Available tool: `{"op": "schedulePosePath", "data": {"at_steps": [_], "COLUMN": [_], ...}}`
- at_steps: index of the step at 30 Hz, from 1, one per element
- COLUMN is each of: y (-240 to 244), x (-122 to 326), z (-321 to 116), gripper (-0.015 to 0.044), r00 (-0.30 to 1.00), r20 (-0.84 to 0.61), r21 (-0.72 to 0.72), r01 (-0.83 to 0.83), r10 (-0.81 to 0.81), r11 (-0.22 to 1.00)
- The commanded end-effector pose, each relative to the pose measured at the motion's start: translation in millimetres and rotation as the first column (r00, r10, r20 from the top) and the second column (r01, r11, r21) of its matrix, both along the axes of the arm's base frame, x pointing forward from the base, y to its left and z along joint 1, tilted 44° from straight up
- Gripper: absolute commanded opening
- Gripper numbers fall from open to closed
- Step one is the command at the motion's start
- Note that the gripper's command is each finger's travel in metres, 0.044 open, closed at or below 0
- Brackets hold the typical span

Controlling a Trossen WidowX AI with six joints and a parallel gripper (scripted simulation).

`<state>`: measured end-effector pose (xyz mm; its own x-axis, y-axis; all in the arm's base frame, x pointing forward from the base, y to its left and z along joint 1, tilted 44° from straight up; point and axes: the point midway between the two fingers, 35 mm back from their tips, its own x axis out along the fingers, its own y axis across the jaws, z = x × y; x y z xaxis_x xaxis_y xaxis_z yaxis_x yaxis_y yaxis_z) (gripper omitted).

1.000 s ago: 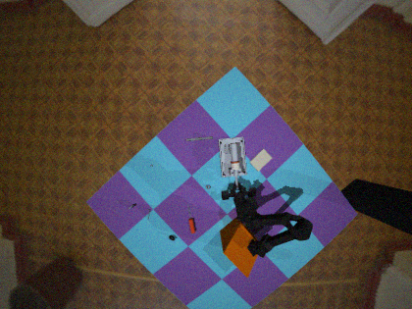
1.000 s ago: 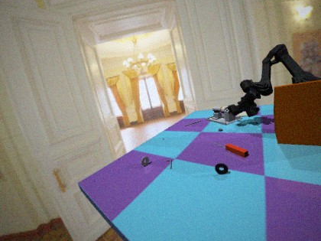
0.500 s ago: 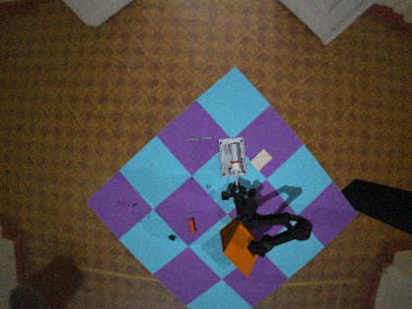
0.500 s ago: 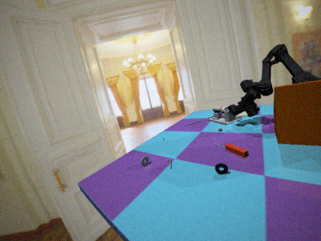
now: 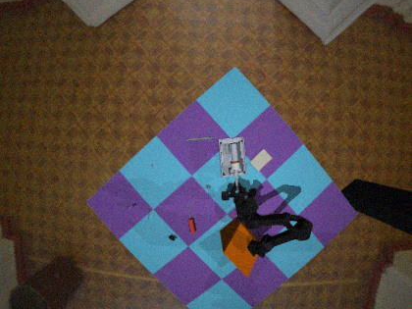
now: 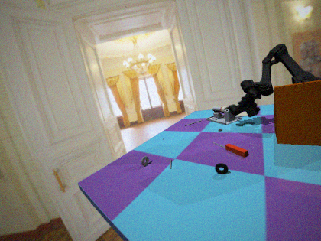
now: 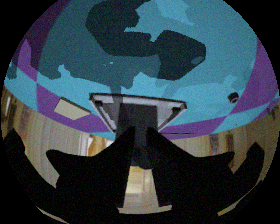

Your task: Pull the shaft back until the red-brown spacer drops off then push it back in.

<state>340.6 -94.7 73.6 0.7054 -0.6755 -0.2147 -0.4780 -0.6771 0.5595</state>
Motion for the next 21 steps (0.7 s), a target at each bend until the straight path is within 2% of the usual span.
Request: {"op": "schedulePosePath", "data": {"at_steps": [1, 21], "y": [0.0, 0.5], "x": [-1.7, -3.4], "z": [-1.0, -1.8], "gripper": [0.0000, 0.0000], "r00": [1.000, 1.000], "r20": [0.000, 0.000], "r21": [0.001, 0.001], "r01": [0.002, 0.002], "r10": [-0.002, -0.002], "r11": [1.000, 1.000]}}
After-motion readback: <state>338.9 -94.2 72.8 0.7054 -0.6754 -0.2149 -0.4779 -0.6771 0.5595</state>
